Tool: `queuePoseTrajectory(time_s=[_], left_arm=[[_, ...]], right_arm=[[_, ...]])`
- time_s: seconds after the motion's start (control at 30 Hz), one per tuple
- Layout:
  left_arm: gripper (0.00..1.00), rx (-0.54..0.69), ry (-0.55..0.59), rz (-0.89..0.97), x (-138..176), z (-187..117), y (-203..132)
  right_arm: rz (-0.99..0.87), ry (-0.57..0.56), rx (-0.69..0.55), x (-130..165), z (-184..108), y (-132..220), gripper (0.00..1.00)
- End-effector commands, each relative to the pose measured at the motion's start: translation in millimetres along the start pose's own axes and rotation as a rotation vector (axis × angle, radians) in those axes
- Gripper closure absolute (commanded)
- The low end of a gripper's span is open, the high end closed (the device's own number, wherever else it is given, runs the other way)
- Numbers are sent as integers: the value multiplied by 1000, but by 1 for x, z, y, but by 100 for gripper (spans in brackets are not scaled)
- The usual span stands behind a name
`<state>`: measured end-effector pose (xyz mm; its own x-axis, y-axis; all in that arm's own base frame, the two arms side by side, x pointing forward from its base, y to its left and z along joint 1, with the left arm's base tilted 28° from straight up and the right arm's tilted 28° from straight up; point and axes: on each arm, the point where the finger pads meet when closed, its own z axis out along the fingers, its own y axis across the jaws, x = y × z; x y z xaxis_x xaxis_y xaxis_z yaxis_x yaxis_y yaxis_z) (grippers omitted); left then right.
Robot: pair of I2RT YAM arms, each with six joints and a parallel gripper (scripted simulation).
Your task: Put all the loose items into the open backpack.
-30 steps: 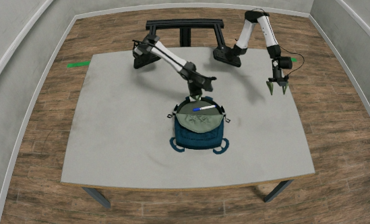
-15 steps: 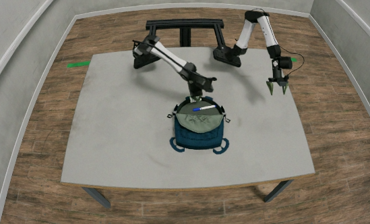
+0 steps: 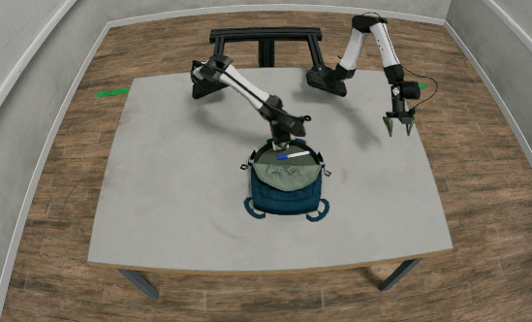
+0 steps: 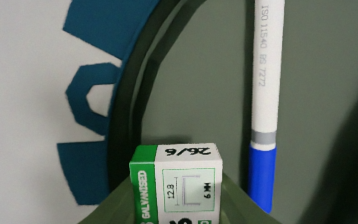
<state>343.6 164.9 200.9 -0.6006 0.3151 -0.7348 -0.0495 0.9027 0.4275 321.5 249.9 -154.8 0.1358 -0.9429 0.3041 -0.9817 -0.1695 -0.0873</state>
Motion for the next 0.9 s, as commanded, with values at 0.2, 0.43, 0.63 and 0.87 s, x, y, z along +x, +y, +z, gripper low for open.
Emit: queuePoseTrajectory(time_s=[0.2,0.43,0.63,0.87], left_arm=[[10,-3,-11,2,-4,-2,1],[10,-3,-11,2,-4,-2,1],[10,-3,-11,2,-4,-2,1],[10,-3,-11,2,-4,-2,1]], right_arm=[[-3,-3,6,2,19,-4,71],[12,-31,42,0,7,-17,71],[2,-13,17,3,21,-8,71],[3,-13,20,3,24,-9,71]])
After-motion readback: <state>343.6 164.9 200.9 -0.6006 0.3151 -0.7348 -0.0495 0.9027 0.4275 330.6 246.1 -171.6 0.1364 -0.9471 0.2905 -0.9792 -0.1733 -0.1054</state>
